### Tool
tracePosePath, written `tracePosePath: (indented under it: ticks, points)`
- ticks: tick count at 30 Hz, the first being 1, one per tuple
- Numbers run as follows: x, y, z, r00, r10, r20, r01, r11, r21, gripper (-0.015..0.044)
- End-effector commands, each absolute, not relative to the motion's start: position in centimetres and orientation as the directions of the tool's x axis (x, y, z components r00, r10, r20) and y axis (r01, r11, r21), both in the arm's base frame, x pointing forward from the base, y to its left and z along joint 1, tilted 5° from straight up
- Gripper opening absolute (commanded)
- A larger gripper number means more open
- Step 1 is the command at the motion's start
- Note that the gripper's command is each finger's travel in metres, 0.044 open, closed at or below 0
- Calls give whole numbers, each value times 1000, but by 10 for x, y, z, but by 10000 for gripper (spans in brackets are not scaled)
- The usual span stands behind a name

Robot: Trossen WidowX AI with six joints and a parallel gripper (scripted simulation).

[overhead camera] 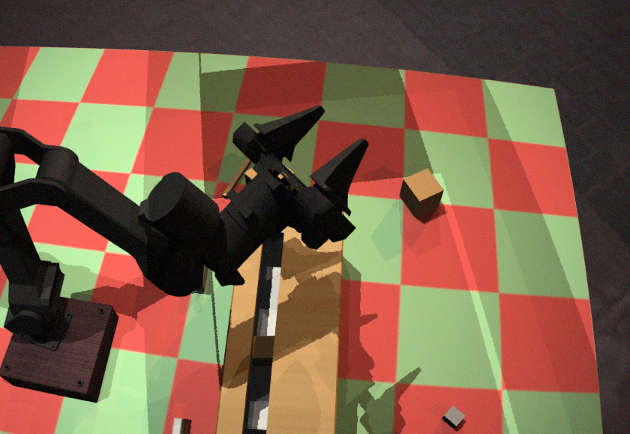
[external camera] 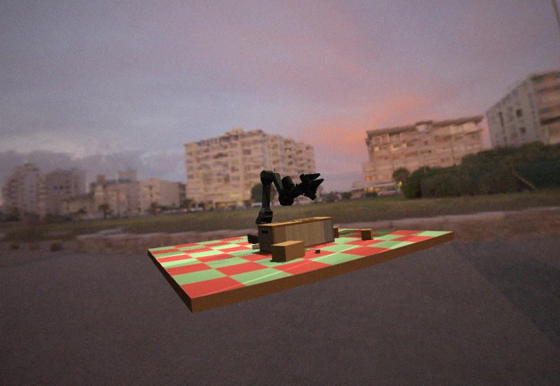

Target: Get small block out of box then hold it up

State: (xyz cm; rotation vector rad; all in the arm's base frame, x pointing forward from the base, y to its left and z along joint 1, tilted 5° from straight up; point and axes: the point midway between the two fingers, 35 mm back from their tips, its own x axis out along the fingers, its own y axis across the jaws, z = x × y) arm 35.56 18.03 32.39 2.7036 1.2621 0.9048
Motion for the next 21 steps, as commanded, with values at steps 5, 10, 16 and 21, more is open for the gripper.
tracePosePath:
  ticks: [5, 10, 16, 21]
  points:
    - [385, 172, 312, 598, 696, 398, 775, -628, -66, 400]
    - [425, 154, 289, 722, 657, 217, 628, -492, -603, 400]
    - [456, 124, 257, 809, 587, -28, 101, -186, -977, 400]
    - [466, 97, 232, 822, 522, -228, -355, 156, -922, 400]
